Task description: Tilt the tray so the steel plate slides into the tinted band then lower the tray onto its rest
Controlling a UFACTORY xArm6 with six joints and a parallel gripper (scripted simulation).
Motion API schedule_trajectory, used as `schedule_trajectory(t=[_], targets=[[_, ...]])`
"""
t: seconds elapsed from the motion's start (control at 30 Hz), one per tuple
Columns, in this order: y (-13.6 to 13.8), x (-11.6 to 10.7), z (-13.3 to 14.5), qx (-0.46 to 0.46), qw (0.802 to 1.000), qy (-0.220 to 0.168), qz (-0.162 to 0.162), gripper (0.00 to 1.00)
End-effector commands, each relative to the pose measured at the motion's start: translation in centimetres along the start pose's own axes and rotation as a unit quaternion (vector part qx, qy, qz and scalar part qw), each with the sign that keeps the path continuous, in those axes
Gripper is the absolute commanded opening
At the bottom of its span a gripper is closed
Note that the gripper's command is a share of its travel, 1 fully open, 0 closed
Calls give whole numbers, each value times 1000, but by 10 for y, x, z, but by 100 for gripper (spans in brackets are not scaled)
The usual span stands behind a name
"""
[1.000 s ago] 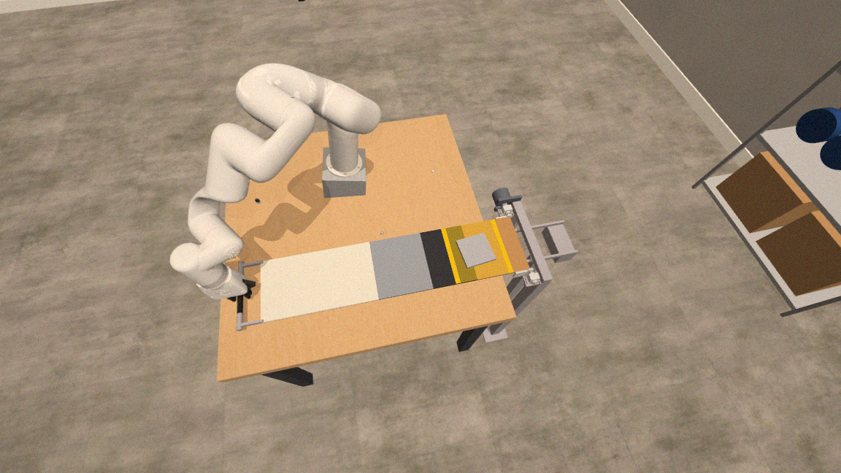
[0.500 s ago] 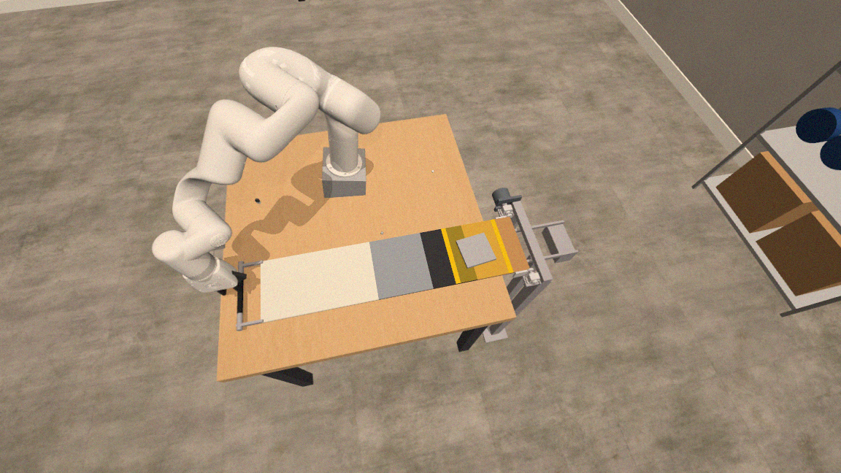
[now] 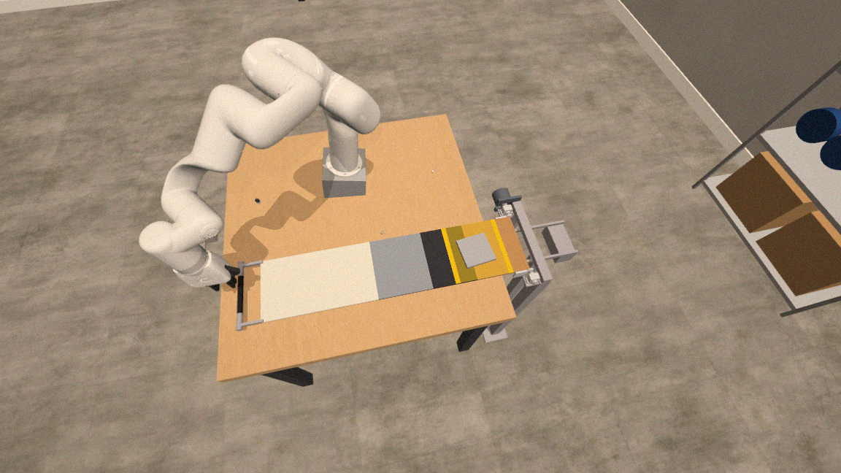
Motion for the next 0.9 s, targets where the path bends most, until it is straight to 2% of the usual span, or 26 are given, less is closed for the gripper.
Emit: schedule_trajectory(t=[0.0,0.07,0.1,0.87], targets=[[0,-3,1,0,1000,-2,-1,41],[0,-3,1,0,1000,-2,-1,41],[0,-3,1,0,1000,-2,-1,100],[0,-3,1,0,1000,-2,-1,100]])
Point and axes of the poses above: the point where the finger pads meet when closed, its own x axis out along the fingers, its own y axis across the jaws, z = x × y, the point moved 10 cm from there along -x, back along the fingers, and after that the axes turned 11 degrees about x, right-handed, at the moved point
